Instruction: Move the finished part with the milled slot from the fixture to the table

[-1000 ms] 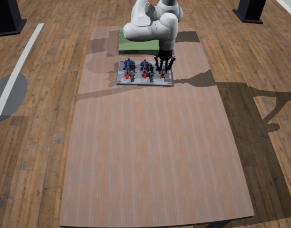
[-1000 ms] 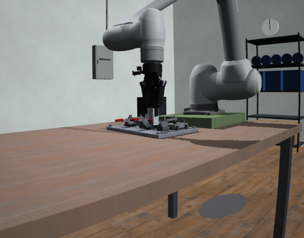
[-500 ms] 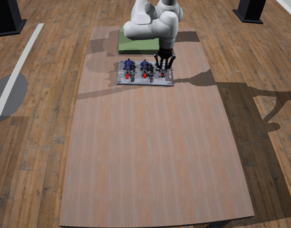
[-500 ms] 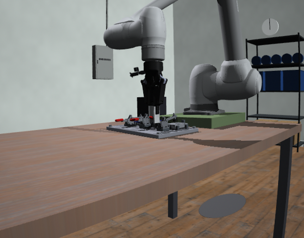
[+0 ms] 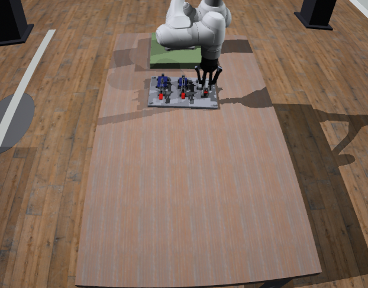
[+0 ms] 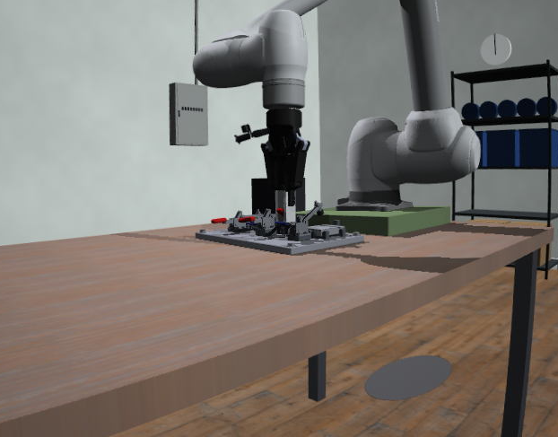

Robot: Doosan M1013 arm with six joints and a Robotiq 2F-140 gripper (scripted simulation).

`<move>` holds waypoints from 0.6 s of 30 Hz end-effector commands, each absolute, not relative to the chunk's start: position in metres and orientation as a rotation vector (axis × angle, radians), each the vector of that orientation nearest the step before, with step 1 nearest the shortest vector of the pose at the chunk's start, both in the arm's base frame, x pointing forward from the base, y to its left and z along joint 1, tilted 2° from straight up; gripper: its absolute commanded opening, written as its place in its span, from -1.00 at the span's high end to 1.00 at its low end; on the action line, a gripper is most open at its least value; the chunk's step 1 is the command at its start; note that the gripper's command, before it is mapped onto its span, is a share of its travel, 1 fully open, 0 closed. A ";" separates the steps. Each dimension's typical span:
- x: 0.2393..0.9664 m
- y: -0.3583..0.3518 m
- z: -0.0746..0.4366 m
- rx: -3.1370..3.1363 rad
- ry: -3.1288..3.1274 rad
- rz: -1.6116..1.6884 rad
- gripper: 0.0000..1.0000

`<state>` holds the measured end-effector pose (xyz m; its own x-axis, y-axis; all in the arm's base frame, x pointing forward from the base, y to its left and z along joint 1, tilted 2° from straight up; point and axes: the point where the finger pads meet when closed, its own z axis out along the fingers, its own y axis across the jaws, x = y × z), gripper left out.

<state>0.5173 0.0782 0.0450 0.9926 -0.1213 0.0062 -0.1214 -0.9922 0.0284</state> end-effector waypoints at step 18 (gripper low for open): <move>0.504 0.080 0.052 3.107 -0.189 0.006 0.77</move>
<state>0.5055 0.0799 0.0514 0.9926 -0.1213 0.0063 -0.1214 -0.9922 0.0284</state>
